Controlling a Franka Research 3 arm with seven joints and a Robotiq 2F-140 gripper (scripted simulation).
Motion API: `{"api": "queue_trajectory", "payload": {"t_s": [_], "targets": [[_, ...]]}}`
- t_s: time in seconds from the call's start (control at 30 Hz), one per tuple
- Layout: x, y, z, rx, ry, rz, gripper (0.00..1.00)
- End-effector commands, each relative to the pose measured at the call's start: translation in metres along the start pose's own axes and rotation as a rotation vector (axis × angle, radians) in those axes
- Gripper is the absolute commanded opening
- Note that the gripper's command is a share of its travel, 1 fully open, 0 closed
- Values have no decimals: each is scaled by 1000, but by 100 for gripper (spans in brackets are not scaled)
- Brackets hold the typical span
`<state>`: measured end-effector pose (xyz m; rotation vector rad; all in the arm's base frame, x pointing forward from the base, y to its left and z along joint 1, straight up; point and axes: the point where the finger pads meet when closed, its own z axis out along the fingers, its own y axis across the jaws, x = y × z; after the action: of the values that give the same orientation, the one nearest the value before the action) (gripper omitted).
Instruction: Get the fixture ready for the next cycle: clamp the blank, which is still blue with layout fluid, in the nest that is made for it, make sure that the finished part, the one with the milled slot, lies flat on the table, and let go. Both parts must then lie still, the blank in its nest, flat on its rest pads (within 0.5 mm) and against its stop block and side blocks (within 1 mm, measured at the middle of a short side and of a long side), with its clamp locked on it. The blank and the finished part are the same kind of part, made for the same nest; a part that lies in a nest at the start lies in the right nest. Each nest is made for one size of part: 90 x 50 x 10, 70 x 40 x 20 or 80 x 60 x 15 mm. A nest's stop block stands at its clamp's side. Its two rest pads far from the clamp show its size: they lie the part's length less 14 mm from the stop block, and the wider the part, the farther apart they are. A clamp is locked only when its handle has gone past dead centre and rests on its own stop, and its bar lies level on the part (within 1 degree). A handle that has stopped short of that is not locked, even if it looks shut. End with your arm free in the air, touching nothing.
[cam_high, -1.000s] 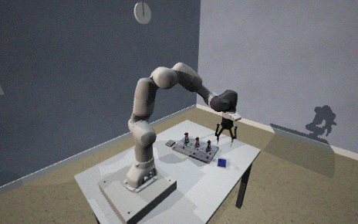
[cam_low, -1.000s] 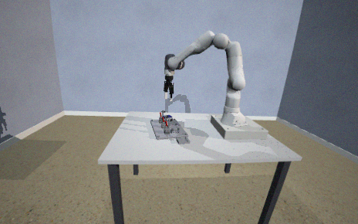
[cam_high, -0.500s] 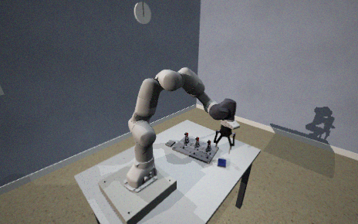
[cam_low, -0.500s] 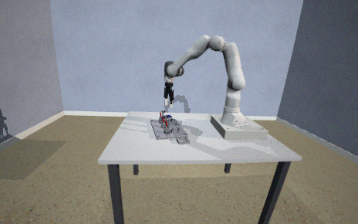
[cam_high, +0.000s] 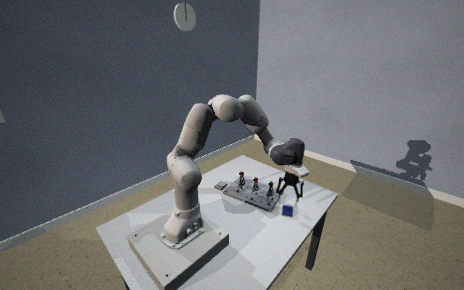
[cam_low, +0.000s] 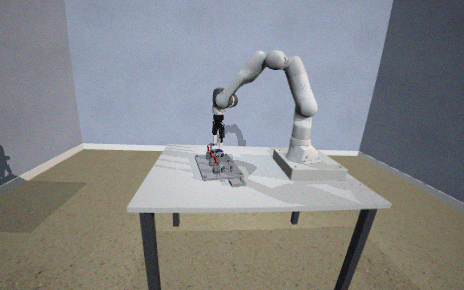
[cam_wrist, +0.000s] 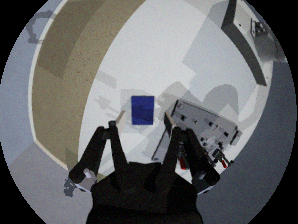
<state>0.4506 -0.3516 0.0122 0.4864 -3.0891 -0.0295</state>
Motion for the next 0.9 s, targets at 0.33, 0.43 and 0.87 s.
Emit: {"api": "queue_trajectory", "payload": {"t_s": [0.33,0.43,0.87], "targets": [[-3,-6,19,16,-13,-12,58],[-3,-6,20,16,-13,-12,58],[-3,-6,20,16,-13,-12,58]]}}
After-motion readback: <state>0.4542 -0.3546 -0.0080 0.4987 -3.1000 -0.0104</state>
